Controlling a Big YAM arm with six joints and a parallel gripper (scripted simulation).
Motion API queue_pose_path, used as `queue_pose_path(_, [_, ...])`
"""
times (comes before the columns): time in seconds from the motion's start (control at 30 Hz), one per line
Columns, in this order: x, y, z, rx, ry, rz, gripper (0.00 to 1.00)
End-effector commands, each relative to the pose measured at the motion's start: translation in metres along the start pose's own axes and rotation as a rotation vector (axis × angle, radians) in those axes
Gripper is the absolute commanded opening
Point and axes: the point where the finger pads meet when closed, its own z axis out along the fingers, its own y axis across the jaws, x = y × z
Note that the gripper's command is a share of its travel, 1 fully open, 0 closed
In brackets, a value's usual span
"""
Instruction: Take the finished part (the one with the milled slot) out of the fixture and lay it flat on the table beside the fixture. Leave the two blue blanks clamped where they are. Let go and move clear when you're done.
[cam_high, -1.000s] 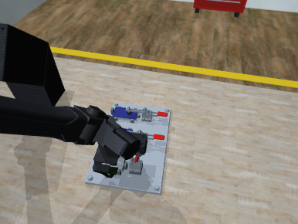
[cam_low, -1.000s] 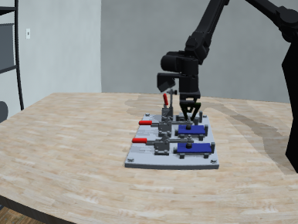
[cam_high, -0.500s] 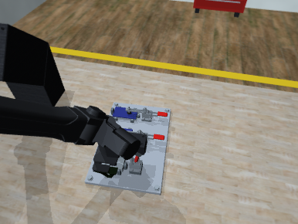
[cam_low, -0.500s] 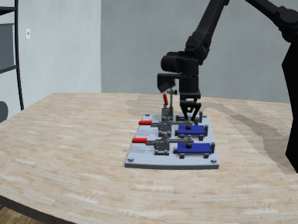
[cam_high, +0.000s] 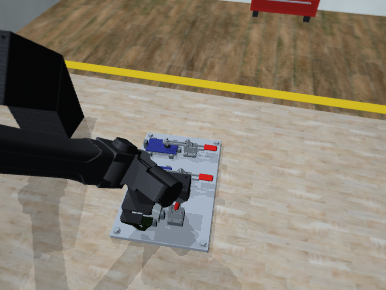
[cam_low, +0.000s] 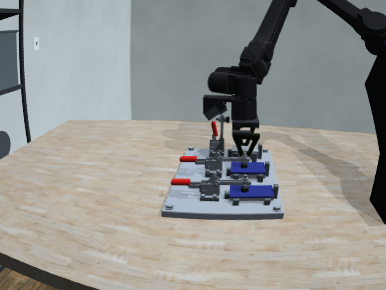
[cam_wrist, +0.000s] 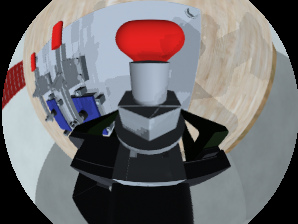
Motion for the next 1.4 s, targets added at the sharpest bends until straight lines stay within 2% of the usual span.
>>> queue_pose_path(0.0, [0.0027, -0.0002, 0.0072, -0.003, 0.008, 0.0, 0.92])
queue_pose_path(1.37, [0.0095, 0.0045, 0.0083, -0.008, 0.016, -0.008, 0.92])
